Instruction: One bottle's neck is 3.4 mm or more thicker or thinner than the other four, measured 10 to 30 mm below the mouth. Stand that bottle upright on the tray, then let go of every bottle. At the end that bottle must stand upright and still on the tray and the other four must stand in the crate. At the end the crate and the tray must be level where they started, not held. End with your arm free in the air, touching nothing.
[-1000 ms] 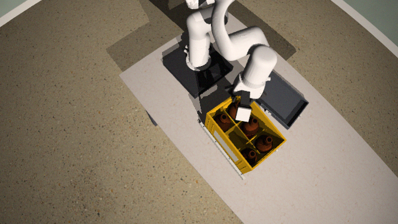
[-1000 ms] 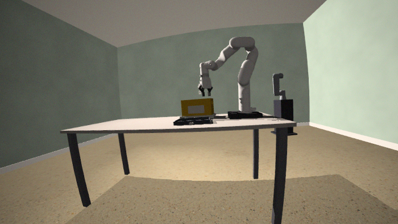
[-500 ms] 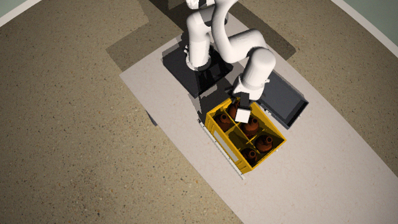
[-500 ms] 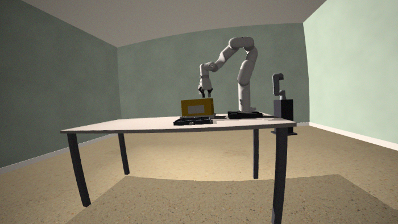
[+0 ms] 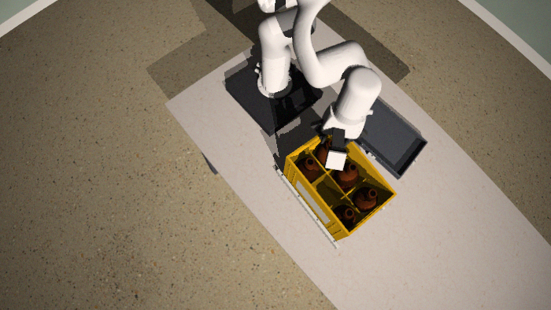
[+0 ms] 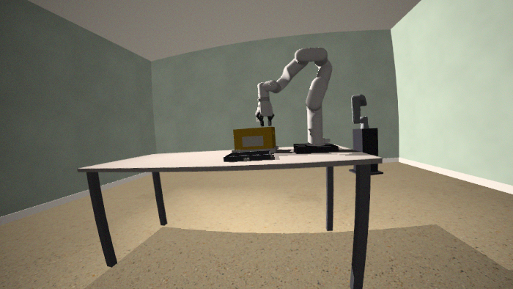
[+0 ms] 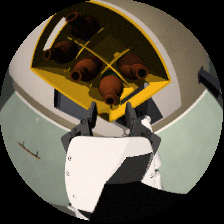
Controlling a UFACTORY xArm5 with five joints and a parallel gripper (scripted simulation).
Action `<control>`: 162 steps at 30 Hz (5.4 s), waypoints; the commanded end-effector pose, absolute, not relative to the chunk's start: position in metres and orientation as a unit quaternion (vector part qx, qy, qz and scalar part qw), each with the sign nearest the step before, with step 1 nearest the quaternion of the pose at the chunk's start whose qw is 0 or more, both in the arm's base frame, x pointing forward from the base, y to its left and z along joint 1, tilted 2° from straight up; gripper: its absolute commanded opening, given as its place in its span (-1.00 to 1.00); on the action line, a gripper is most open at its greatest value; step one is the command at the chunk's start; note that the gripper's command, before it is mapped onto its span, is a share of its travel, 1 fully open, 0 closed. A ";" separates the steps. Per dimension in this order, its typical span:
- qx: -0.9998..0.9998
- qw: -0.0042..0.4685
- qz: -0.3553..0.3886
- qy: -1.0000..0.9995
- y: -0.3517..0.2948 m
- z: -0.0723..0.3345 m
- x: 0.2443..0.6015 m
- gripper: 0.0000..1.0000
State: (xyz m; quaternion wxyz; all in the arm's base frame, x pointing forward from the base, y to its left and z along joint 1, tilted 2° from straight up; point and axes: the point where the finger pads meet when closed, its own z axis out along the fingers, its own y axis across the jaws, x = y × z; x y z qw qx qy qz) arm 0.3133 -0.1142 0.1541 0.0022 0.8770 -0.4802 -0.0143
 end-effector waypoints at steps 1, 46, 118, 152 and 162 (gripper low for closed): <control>0.877 0.002 -0.013 -0.480 -0.115 0.155 0.314 0.30; 0.877 0.002 -0.013 -0.480 -0.115 0.155 0.314 0.30; 0.877 0.002 -0.013 -0.480 -0.115 0.141 0.314 0.30; 0.877 0.002 -0.013 -0.480 -0.115 0.115 0.313 0.30; 0.877 0.002 -0.013 -0.480 -0.115 0.115 0.313 0.30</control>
